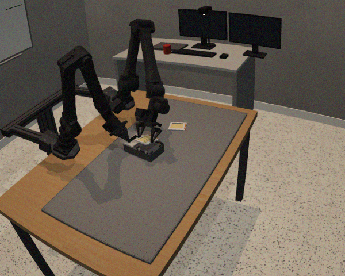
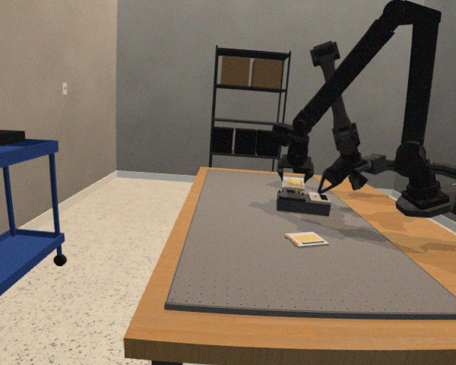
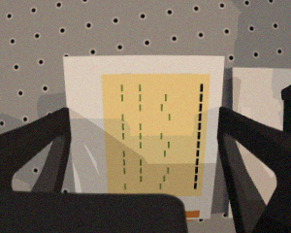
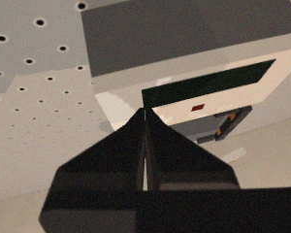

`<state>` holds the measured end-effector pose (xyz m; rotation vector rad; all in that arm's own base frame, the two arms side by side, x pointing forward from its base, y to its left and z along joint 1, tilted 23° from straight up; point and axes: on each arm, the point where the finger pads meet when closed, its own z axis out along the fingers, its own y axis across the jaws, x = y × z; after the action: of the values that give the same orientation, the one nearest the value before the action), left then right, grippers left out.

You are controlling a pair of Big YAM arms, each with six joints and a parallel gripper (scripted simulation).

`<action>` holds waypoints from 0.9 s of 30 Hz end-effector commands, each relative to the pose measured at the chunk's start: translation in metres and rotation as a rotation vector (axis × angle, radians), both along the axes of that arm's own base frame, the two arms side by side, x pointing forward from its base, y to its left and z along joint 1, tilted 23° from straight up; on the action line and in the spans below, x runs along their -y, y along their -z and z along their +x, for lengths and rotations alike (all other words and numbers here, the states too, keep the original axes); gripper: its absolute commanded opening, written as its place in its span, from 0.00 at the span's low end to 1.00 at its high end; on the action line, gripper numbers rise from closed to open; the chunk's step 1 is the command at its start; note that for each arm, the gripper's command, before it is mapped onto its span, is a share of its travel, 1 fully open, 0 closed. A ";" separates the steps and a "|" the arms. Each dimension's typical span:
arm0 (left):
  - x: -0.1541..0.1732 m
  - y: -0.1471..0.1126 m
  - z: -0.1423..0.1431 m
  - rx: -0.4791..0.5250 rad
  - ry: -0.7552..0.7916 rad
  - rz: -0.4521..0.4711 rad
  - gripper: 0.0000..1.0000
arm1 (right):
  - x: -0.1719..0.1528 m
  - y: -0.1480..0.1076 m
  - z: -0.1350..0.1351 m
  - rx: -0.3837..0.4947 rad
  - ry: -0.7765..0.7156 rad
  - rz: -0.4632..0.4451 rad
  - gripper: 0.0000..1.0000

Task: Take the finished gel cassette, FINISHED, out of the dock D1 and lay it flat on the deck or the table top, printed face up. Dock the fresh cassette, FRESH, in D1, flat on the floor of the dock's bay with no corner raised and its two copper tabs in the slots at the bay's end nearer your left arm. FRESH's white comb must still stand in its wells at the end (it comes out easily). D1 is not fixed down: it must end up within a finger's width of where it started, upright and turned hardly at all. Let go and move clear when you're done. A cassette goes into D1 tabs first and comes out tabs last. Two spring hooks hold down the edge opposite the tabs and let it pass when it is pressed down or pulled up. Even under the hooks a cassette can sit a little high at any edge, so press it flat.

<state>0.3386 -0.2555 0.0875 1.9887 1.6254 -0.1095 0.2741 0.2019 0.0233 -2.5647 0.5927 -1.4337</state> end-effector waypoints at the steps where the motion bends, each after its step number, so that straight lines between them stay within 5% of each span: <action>1: 0.002 -0.003 0.002 0.013 0.001 -0.008 0.00 | 0.017 0.030 -0.010 -0.091 -0.007 -0.084 0.00; 27: 0.002 -0.003 0.002 0.013 0.001 -0.008 0.00 | 0.003 0.006 -0.002 -0.091 -0.007 -0.084 0.00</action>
<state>0.3386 -0.2555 0.0875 1.9887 1.6254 -0.1095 0.2727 0.2030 0.0230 -2.6617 0.5513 -1.4045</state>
